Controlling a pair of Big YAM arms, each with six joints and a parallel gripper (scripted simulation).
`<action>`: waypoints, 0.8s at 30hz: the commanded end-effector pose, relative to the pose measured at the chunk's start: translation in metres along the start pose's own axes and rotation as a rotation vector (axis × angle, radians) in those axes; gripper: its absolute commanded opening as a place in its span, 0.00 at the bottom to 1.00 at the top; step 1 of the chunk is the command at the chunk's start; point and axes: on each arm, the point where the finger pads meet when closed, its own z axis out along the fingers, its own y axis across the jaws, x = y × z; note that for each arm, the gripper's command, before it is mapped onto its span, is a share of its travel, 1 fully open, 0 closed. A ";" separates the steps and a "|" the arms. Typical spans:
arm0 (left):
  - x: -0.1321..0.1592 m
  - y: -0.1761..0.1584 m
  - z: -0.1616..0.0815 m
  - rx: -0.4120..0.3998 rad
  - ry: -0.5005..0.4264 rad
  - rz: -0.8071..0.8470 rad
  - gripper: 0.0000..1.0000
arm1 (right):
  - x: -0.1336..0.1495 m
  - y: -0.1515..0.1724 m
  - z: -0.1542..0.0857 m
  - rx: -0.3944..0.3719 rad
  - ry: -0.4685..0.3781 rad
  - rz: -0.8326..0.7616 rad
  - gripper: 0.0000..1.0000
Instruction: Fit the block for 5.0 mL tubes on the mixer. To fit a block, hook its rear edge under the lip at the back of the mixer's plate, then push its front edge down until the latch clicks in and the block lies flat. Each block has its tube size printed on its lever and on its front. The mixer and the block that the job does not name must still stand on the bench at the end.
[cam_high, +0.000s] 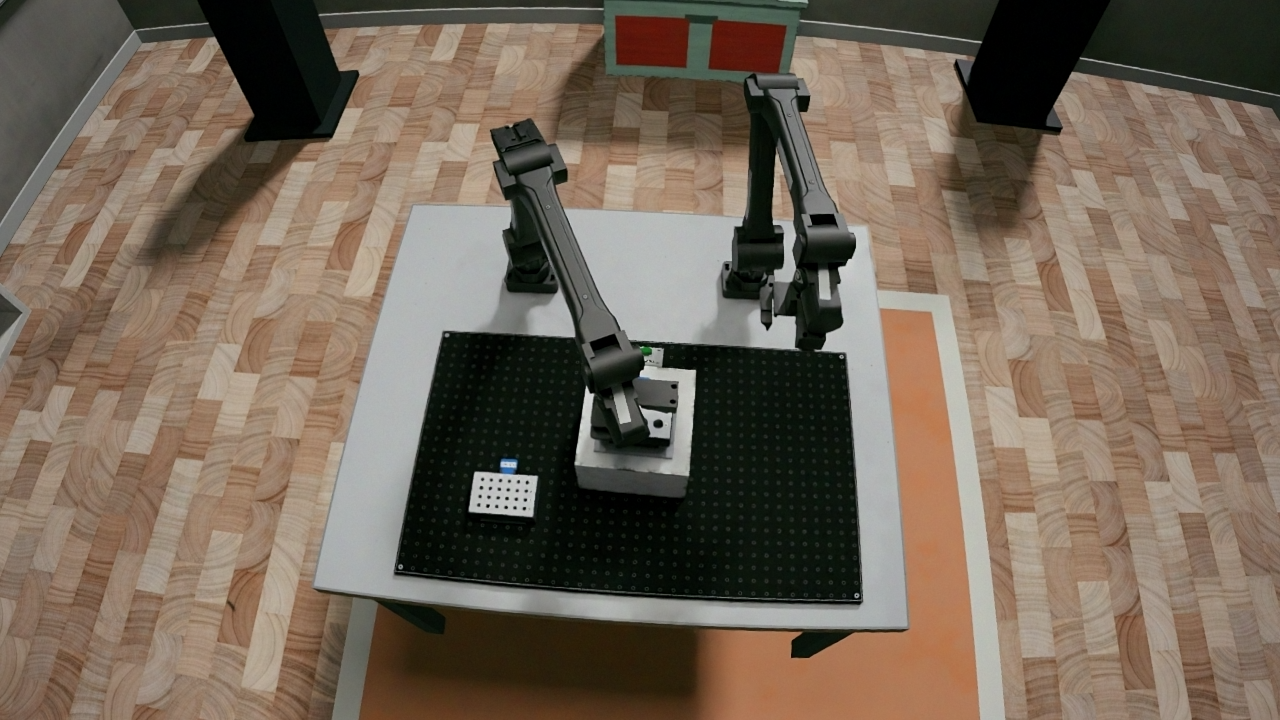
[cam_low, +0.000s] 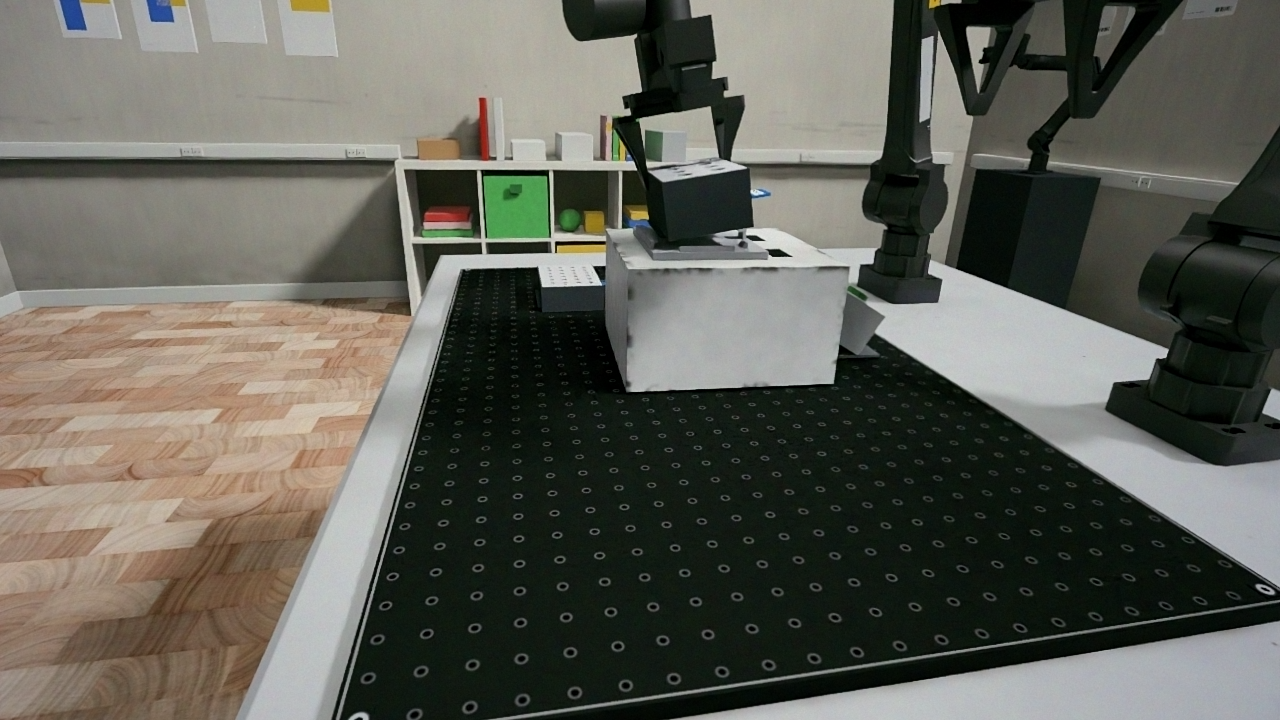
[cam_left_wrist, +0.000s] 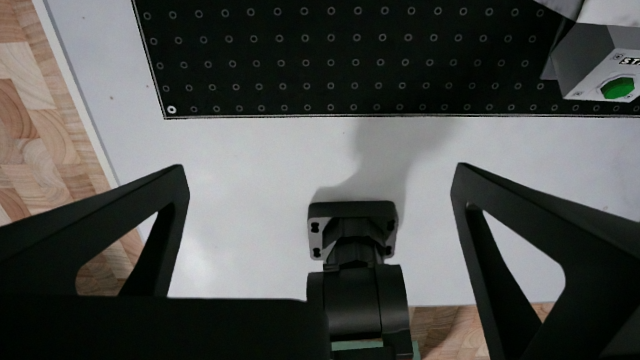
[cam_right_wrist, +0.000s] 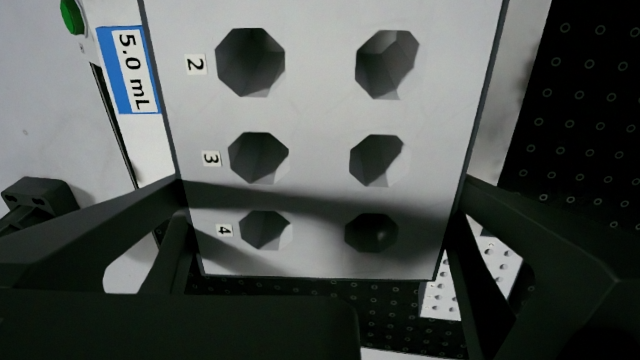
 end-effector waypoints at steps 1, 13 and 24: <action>-0.003 -0.001 -0.004 -0.003 -0.009 -0.002 1.00 | -0.011 -0.004 -0.068 0.126 -0.077 -0.019 0.00; -0.005 0.000 -0.008 -0.004 -0.018 -0.002 1.00 | -0.011 -0.005 -0.066 0.123 -0.075 -0.016 0.00; -0.009 0.000 -0.017 -0.007 -0.040 -0.002 1.00 | -0.013 -0.014 -0.058 0.125 -0.075 -0.015 0.00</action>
